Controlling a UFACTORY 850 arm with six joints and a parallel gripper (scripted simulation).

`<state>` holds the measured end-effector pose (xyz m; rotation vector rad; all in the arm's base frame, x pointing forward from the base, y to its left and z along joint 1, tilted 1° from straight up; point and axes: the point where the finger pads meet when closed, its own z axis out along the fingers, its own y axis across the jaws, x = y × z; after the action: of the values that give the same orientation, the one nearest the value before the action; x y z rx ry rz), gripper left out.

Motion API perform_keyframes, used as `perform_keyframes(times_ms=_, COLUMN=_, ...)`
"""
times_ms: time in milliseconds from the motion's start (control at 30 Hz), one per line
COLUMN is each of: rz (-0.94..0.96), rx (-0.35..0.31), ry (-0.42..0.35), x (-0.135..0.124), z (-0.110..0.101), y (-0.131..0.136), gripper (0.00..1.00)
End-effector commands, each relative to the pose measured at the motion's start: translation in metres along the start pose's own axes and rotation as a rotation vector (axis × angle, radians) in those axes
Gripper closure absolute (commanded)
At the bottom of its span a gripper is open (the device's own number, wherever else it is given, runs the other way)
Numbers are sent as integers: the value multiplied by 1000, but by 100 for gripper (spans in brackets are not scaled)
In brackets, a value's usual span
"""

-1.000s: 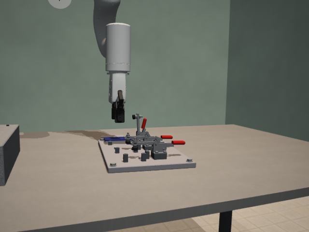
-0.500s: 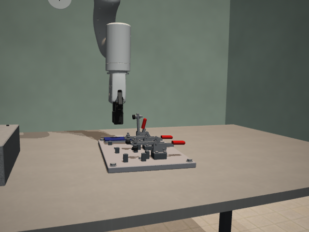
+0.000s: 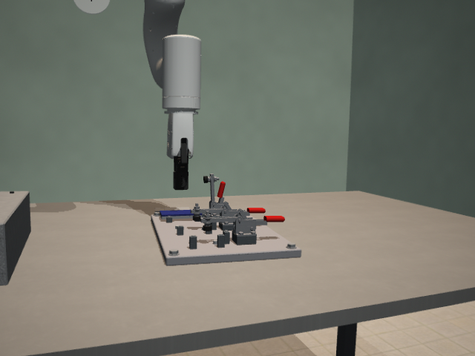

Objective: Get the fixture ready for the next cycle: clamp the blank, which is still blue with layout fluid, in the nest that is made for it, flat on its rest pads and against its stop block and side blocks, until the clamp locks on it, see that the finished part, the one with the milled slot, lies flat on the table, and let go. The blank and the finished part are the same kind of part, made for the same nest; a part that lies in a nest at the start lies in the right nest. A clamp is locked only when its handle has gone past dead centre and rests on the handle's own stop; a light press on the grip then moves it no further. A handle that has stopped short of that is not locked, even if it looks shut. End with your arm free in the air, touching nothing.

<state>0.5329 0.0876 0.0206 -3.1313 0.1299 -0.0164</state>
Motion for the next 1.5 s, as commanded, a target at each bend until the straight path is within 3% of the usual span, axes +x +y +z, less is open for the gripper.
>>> perform_keyframes(times_ms=0, rz=0, rx=0, ry=2, x=1, z=-1, y=0, gripper=100)
perform_keyframes(times_ms=667, rz=0, rx=0, ry=2, x=1, z=0, y=0, gripper=100)
perform_keyframes(times_ms=1067, rz=0, rx=0, ry=2, x=1, z=20, y=0, gripper=100)
perform_keyframes(times_ms=1467, rz=0, rx=0, ry=2, x=-5, z=21, y=0, gripper=100)
